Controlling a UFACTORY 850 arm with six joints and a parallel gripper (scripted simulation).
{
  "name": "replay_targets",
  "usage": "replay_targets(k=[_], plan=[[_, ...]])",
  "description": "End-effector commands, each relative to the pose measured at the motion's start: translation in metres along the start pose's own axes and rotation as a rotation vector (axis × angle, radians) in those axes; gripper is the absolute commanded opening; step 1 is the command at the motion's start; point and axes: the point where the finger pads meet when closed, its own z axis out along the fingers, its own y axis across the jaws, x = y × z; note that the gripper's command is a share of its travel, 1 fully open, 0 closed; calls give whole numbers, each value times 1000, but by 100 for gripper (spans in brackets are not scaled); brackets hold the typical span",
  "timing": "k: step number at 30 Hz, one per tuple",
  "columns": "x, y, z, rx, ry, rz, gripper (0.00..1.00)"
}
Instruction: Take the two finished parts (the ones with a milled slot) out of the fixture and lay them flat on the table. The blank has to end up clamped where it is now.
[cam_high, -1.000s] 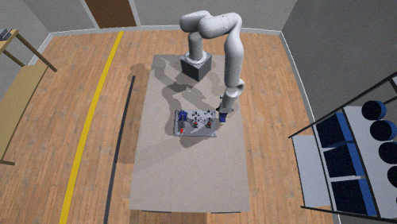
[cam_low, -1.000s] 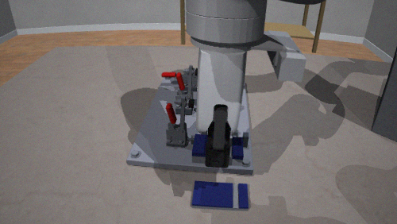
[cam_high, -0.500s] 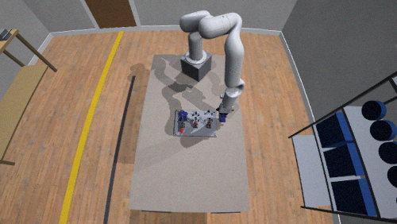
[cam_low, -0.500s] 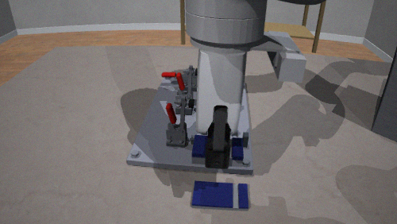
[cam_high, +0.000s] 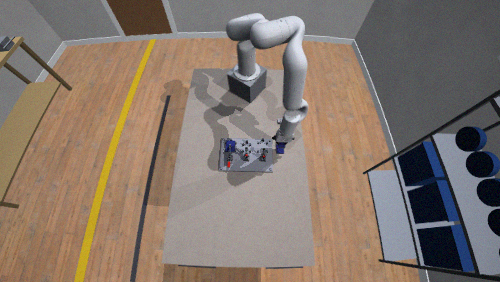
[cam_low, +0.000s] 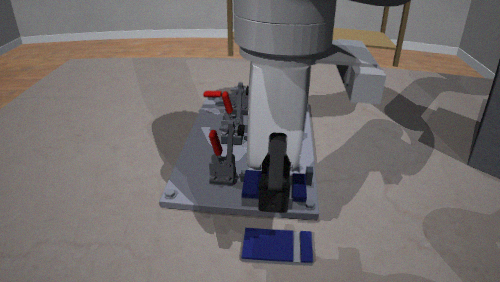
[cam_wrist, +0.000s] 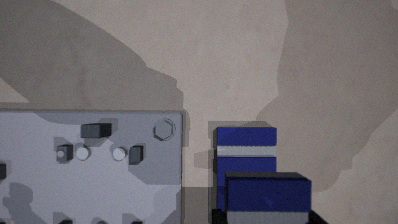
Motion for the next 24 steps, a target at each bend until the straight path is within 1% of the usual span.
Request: replay_targets(k=[1,15,24], plan=[[-1,0,-1,-1,-2,0,0],[-4,0,-1,-1,-2,0,0],[-21,1,-1,-1,-2,0,0]])
